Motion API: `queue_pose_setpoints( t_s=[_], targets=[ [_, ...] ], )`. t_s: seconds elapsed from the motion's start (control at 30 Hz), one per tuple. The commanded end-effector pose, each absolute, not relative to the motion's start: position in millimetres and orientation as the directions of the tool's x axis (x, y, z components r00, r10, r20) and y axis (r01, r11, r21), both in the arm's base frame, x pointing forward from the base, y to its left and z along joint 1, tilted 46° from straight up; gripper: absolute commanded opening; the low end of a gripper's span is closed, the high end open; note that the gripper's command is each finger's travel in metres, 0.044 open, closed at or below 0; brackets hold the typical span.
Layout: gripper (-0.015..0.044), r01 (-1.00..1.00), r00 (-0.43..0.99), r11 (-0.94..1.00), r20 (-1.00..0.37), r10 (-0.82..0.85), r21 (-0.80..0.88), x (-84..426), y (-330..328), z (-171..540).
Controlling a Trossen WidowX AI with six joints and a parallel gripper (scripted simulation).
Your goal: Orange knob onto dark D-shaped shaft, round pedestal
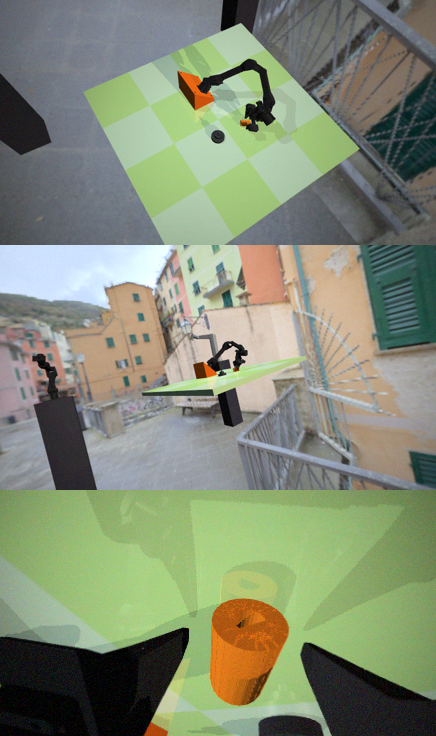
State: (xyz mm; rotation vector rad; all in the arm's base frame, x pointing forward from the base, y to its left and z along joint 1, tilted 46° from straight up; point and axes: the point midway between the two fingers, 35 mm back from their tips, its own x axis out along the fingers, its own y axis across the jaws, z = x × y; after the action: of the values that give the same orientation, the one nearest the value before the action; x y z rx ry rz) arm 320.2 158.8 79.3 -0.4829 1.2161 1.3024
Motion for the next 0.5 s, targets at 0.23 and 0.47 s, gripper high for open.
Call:
queue_pose_setpoints(
  t_s=[0.23, 0.47],
  targets=[
    [0.0240, -0.894, -0.188, 0.286, -0.867, 0.462, 0.346, 319.0, 159.3, 77.6],
    [0.0227, -0.894, -0.188, 0.286, -0.867, 0.462, 0.346, 319.0, 159.3, 77.6]
  ],
)
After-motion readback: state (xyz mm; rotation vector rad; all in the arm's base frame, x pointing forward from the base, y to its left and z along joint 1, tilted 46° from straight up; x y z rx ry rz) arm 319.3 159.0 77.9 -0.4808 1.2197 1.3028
